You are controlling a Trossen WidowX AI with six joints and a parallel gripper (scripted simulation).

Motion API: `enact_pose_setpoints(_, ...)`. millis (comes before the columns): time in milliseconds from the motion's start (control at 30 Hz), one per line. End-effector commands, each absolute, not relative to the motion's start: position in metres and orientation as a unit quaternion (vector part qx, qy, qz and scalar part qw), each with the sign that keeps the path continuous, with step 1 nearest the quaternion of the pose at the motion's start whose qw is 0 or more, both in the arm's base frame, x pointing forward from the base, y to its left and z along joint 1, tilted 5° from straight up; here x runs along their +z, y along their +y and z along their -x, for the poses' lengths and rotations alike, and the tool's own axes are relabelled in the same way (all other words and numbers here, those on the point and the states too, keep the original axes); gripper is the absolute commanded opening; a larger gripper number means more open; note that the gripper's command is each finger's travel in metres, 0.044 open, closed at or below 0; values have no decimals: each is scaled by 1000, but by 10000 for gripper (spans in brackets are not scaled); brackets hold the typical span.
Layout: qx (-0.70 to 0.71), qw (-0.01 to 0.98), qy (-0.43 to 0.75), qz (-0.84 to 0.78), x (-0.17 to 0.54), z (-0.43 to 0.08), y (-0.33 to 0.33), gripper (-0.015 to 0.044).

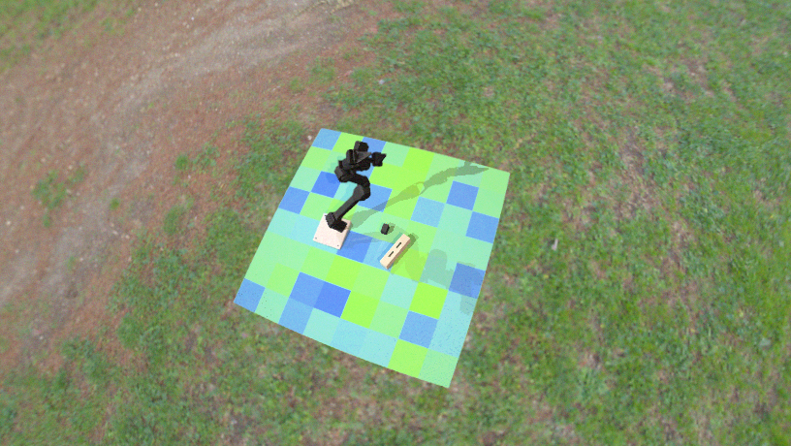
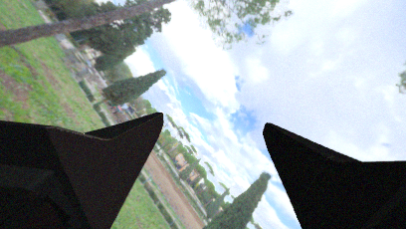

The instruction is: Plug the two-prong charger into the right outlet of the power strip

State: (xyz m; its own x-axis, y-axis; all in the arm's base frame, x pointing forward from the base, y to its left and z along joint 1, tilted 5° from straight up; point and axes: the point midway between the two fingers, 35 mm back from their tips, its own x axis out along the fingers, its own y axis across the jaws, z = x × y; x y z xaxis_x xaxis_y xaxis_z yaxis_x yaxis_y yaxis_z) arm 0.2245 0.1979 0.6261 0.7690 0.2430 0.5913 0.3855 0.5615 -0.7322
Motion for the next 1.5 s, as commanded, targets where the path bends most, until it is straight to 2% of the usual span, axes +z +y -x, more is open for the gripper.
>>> enact_pose_setpoints(0, -44, 817, -338, 466, 627, -224, 198, 426)
enact_pose_setpoints(33, -44, 816, -342, 464, 628, -221, 197, 440)
enact_pose_setpoints(933, -116, 786, -496, 350, 690, -101, 125, 440)
enact_pose_setpoints(1467, -142, 793, -528, 268, 701, -66, 64, 440)
